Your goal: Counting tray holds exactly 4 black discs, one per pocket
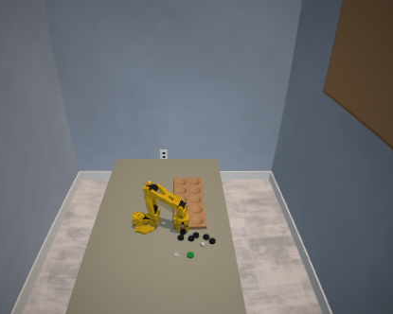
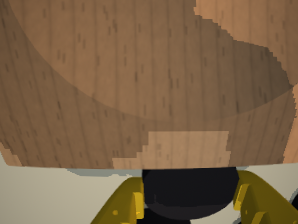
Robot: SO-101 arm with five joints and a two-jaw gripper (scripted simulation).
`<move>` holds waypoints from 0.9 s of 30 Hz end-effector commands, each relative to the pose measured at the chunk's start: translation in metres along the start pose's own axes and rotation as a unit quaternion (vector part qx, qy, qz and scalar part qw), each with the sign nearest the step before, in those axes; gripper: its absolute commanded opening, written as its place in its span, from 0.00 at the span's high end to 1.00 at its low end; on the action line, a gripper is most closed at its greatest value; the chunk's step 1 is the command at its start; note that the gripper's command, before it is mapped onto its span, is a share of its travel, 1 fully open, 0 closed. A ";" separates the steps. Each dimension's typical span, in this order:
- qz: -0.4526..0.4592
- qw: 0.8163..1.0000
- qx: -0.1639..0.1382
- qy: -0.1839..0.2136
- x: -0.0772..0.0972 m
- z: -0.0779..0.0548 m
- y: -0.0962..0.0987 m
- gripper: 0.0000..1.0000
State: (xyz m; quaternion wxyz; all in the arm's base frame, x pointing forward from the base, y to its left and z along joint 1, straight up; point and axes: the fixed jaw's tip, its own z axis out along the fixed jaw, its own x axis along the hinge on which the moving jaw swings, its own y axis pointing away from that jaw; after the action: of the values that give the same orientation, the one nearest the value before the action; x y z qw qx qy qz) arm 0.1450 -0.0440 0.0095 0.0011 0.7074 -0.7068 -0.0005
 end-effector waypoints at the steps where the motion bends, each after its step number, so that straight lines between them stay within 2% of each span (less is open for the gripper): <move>1: -0.003 1.000 0.024 0.006 0.001 -0.006 -0.008 1.00; 27: -0.003 1.000 0.024 0.006 0.001 -0.038 -0.010 1.00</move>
State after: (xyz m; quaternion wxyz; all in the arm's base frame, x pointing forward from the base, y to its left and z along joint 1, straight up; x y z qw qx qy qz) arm 0.1477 -0.0437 0.0365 0.0036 0.7095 -0.7046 -0.0049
